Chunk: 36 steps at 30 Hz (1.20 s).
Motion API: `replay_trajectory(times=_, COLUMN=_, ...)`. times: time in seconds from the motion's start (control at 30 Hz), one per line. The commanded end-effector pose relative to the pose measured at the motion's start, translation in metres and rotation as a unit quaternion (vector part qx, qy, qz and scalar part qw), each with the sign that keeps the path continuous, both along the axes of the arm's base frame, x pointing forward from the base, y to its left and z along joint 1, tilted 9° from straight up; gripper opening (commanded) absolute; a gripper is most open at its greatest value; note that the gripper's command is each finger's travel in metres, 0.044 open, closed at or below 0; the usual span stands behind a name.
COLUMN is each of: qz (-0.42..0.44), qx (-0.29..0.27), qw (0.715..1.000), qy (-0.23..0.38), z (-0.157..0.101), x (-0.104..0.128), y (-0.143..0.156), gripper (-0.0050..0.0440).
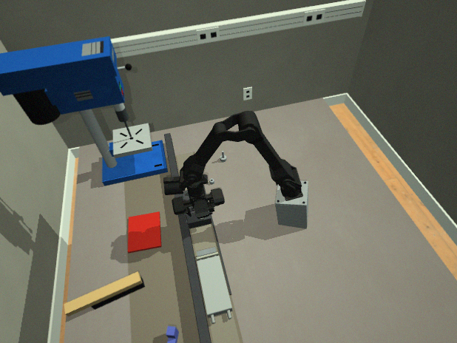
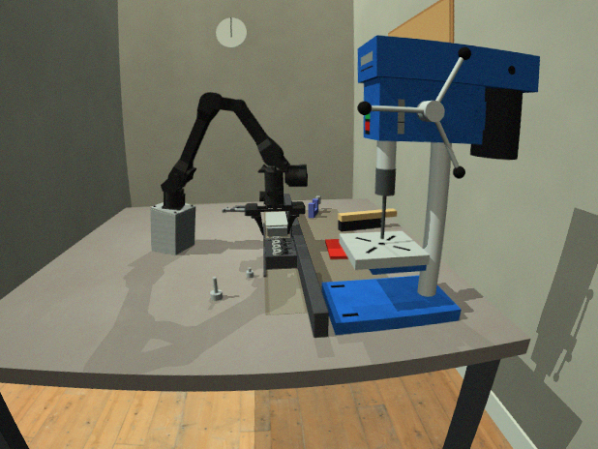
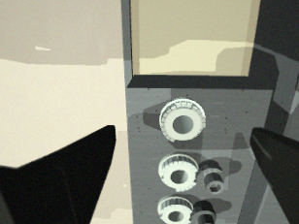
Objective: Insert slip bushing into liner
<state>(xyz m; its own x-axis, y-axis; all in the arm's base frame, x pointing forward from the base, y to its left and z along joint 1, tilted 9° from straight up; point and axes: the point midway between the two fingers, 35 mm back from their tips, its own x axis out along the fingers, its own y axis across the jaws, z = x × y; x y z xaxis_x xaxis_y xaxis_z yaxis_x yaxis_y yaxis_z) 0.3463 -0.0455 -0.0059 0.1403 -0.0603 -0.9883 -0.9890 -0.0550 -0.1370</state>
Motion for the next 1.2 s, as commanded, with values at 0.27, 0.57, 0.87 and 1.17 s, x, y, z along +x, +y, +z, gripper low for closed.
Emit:
replay_trajectory(times=0.27, qz=0.001, qx=0.000, qw=1.000, qy=-0.010, z=0.039, x=-0.024, y=-0.001, gripper=0.0440)
replay_trajectory(times=0.57, qz=0.000, qx=0.000, qw=1.000, qy=-0.009, z=0.082, x=-0.072, y=0.001, gripper=0.0440)
replay_trajectory(times=0.87, qz=0.001, qx=0.000, qw=1.000, qy=-0.012, z=0.084, x=-0.071, y=0.002, gripper=0.0440)
replay_trajectory(times=1.17, qz=0.001, qx=-0.001, qw=1.000, qy=-0.010, z=0.082, x=-0.069, y=0.001, gripper=0.0440)
